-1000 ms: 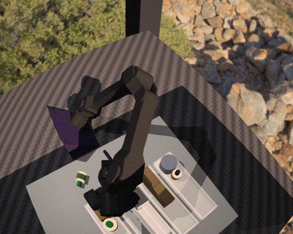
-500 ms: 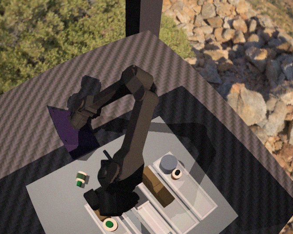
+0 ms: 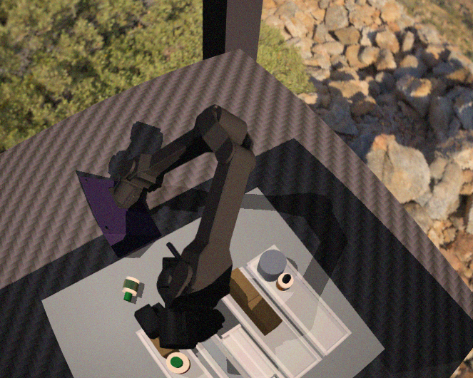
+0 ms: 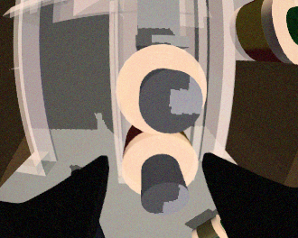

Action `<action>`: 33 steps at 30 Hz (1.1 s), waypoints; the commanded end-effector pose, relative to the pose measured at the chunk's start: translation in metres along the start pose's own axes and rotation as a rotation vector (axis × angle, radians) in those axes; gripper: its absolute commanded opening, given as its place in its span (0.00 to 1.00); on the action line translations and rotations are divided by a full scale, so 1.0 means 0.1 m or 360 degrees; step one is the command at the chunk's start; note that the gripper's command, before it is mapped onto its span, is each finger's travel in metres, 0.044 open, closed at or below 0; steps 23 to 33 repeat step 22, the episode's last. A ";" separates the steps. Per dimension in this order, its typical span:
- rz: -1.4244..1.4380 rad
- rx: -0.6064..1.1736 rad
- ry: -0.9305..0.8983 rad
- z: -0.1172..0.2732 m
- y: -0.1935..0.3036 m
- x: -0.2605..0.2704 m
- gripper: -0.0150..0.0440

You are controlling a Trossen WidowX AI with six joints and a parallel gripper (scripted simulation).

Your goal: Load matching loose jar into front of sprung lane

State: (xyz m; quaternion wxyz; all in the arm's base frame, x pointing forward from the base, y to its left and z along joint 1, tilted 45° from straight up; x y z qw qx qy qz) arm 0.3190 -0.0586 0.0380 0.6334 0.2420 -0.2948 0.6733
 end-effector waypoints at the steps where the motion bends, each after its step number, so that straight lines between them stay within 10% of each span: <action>1: 0.0011 -0.0009 0.0008 0.12 -0.01 -0.01 0.75; 33: 0.0008 -0.0006 0.0012 0.20 0.43 -0.01 0.75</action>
Point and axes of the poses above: the point midway between the two fingers, 35 mm back from their tips, its own z axis back along the fingers, its own x axis across the jaws, y = z × x, the point moved 3 cm from there along z, back along the fingers, and after that the axes turned 3 degrees about z, right-handed, at the moved point
